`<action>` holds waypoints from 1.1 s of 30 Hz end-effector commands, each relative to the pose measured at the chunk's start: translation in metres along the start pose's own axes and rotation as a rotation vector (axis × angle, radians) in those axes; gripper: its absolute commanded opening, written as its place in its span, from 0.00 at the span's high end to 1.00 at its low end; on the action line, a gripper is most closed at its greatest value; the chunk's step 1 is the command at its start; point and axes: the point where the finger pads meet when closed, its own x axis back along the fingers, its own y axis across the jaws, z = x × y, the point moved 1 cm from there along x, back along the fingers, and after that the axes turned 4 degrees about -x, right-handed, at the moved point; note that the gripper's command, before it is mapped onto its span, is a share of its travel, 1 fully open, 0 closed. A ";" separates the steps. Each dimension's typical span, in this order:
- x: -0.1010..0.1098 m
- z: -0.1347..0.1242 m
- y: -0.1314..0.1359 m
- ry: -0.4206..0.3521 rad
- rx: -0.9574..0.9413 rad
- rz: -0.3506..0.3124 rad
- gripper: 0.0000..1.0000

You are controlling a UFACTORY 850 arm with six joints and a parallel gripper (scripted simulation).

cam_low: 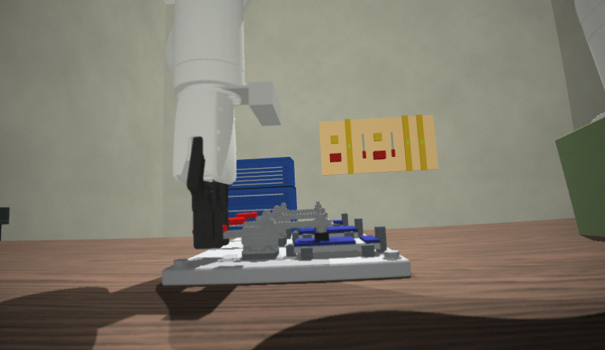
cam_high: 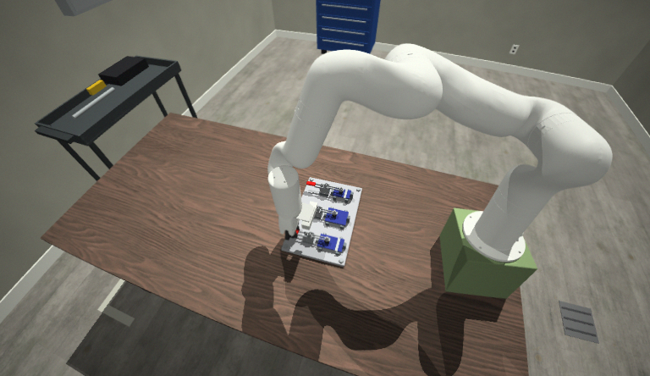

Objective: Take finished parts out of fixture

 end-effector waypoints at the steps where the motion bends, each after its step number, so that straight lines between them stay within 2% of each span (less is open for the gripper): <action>1: 0.001 -0.001 0.000 -0.002 0.000 0.000 1.00; 33: 0.010 0.002 0.000 -0.002 0.000 0.000 1.00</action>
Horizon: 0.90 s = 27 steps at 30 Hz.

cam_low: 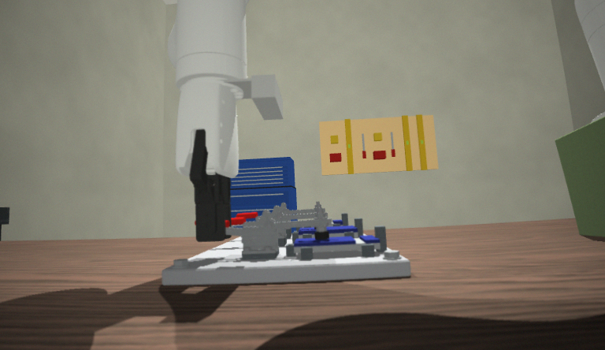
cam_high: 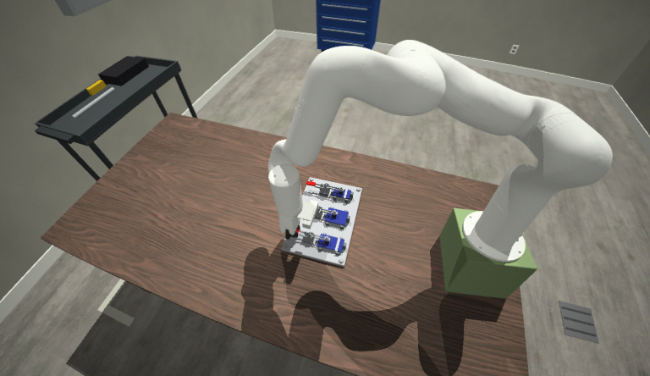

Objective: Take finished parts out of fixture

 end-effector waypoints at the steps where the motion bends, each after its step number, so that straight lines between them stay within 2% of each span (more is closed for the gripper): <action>1: 0.003 0.000 0.000 -0.002 0.000 0.000 1.00; 27: 0.017 0.012 -0.001 -0.002 0.000 0.000 1.00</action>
